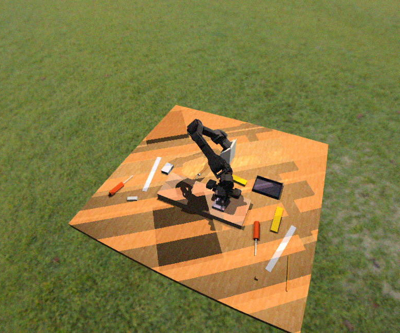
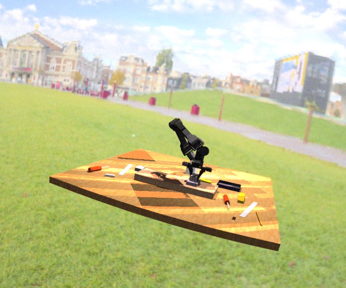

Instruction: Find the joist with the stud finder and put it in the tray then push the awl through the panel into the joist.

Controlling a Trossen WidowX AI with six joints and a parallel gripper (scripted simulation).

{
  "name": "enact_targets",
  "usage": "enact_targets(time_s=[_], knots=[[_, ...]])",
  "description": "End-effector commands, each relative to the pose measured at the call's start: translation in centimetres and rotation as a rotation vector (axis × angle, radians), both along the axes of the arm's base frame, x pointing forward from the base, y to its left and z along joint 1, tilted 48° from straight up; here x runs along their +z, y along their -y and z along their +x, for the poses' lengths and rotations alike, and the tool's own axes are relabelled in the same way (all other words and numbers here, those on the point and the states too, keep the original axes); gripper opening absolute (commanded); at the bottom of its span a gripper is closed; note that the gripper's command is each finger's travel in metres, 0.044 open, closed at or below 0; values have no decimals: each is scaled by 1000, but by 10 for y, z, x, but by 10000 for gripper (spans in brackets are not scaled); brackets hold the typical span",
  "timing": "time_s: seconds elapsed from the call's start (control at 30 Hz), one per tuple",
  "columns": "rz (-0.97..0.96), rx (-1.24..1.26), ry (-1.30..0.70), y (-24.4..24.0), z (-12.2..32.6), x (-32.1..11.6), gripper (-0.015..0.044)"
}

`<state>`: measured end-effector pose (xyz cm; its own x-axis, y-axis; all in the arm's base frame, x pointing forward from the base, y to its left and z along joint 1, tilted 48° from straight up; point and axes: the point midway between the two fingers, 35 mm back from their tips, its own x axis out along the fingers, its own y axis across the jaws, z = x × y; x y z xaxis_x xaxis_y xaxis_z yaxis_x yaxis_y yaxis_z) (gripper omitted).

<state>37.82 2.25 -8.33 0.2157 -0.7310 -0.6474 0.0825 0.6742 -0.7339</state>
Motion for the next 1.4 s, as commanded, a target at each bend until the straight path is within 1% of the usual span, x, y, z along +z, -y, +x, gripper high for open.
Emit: enact_targets(time_s=[0.0, 1.37], knots=[[5, -1, 0, -6, 0, -7, 0], [9, -1, 1, -46, 5, -48, 0]])
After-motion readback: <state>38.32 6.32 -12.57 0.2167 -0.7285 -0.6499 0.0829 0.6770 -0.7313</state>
